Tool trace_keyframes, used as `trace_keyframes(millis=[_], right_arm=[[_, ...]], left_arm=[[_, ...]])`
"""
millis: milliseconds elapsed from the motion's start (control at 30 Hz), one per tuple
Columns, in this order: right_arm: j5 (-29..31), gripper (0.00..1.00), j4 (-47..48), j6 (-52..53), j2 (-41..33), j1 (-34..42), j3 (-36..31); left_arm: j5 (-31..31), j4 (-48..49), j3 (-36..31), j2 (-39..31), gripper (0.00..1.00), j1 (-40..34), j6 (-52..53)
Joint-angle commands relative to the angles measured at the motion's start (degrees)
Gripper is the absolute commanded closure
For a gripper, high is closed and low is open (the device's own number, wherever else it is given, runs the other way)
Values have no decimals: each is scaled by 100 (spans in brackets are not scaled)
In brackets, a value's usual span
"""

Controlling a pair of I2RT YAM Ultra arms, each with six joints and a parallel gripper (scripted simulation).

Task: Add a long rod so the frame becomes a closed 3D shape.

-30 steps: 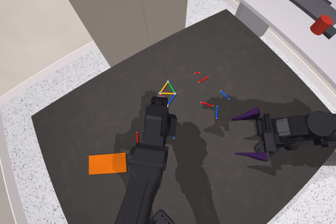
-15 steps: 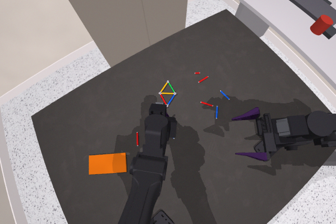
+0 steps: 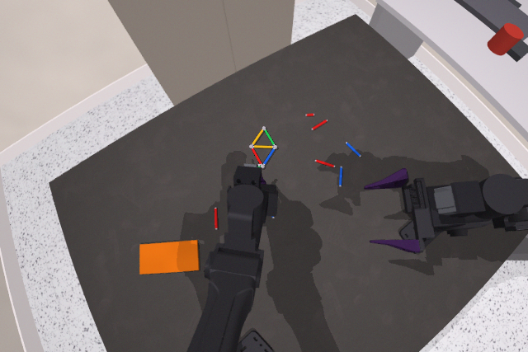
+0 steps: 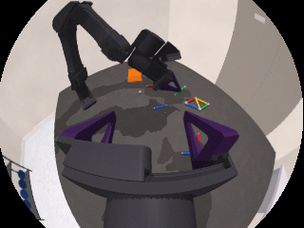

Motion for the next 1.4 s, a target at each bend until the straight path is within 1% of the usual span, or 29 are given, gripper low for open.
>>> trace_keyframes(millis=[0,167,300,367,867,1067,1367], right_arm=[[15,0,41,-16,-108,17,31],[15,0,41,-16,-108,17,31],[15,0,41,-16,-108,17,31],[15,0,41,-16,-108,17,31],[15,0,41,-16,-108,17,31],[15,0,41,-16,-108,17,31],[15,0,41,-16,-108,17,31]], left_arm=[[-41,100,37,-88,100,-56,-53],[-35,77,160,-41,100,-18,-86],[-26,-47,376,194,100,-10,-86],[-26,-47,376,194,100,-10,-86],[16,-421,1922,1333,100,73,-95],[6,-369,2062,1423,100,75,-60],[6,-370,2073,1430,100,75,-60]])
